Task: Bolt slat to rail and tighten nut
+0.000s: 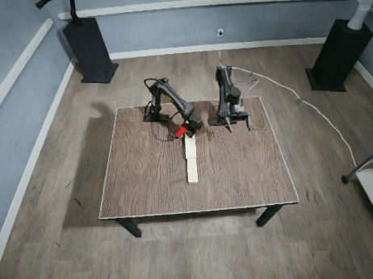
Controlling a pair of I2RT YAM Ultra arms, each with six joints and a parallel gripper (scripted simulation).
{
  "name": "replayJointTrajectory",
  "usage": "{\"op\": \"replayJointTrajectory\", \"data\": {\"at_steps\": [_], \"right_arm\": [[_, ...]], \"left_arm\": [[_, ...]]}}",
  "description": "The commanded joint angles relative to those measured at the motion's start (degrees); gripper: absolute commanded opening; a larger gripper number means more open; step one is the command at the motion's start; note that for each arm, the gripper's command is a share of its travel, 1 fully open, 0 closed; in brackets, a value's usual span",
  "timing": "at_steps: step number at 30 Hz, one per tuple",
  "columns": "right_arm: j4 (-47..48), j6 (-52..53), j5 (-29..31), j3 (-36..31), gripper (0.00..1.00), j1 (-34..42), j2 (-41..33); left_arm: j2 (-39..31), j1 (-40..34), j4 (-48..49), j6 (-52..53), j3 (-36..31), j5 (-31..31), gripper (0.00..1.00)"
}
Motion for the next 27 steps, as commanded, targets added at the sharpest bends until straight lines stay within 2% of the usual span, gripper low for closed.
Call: {"op": "replayJointTrajectory", "data": {"at_steps": [1, 7, 27], "right_arm": [[0.0, 0.0, 0.0, 0.2, 0.34, 0.0, -0.4], [0.0, 0.0, 0.0, 0.2, 0.34, 0.0, -0.4], [0.0, 0.0, 0.0, 0.2, 0.34, 0.0, -0.4]], "left_arm": [[-0.1, 0.0, 0.3, 0.0, 0.3, 0.0, 1.0], [-0.1, 0.0, 0.3, 0.0, 0.3, 0.0, 1.0], [9.5, -7.2, -12.2, -7.0, 7.1, 0.5, 1.0]]}}
